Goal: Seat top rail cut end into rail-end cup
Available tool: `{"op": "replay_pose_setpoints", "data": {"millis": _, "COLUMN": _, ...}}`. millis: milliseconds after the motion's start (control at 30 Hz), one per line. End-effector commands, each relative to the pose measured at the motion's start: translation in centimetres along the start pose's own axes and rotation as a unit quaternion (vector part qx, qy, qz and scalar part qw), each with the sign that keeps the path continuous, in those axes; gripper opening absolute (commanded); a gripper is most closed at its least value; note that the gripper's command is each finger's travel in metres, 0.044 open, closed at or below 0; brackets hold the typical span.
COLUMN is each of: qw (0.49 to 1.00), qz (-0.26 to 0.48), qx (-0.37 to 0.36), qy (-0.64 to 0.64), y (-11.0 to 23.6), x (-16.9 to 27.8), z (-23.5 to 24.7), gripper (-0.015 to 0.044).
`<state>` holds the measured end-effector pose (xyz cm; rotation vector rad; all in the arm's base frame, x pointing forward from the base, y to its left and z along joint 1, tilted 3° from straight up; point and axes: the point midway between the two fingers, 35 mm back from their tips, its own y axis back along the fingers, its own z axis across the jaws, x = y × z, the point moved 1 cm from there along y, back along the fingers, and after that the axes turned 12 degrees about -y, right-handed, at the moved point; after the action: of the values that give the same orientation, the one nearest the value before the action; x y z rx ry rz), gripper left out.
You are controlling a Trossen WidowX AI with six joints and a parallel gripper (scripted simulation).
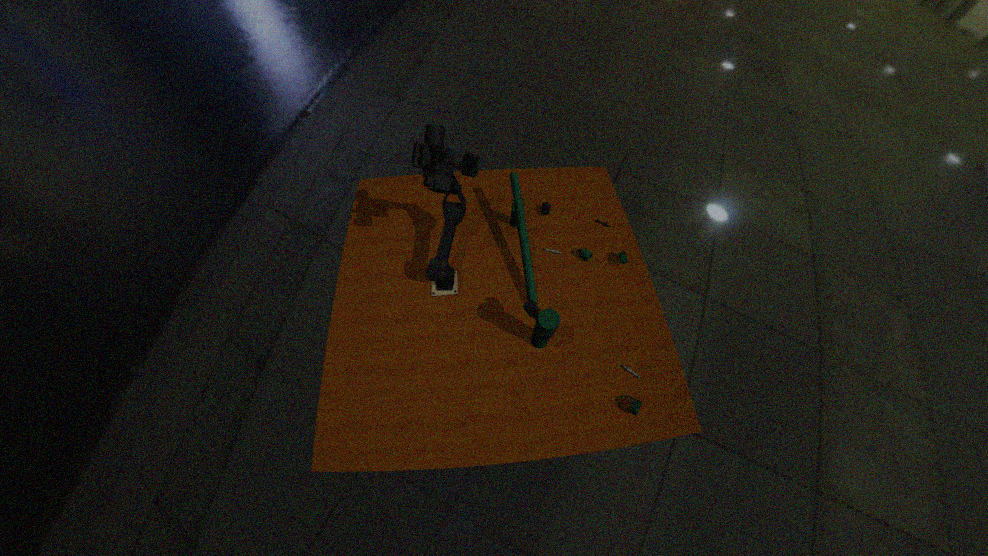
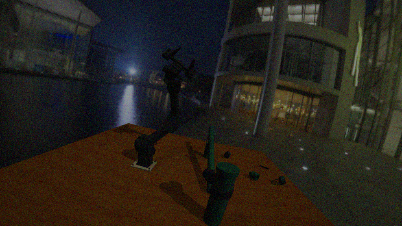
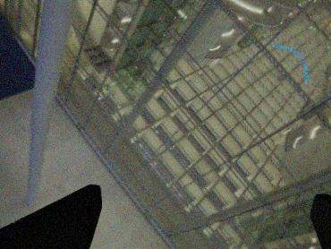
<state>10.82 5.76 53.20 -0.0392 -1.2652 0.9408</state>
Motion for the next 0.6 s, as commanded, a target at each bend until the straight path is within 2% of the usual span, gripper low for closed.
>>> {"op": "replay_pose_setpoints", "data": {"millis": 0, "qw": 1.0, "qz": -0.001, "qx": 0.001, "qy": 0.002, "y": -0.1, "x": -0.1, "z": 0.2, "gripper": 0.0426}}
{"op": "replay_pose_setpoints", "data": {"millis": 33, "qw": 1.0, "qz": -0.005, "qx": 0.005, "qy": 0.008, "y": -0.2, "x": -0.3, "z": 0.8, "gripper": 0.044}}
{"op": "replay_pose_setpoints", "data": {"millis": 267, "qw": 0.987, "qz": -0.066, "qx": 0.091, "qy": 0.118, "y": -4.2, "x": -5.7, "z": 5.7, "gripper": 0.044}}
{"op": "replay_pose_setpoints", "data": {"millis": 567, "qw": 0.931, "qz": -0.094, "qx": 0.237, "qy": 0.259, "y": -8.7, "x": -12.0, "z": 4.4, "gripper": 0.044}}
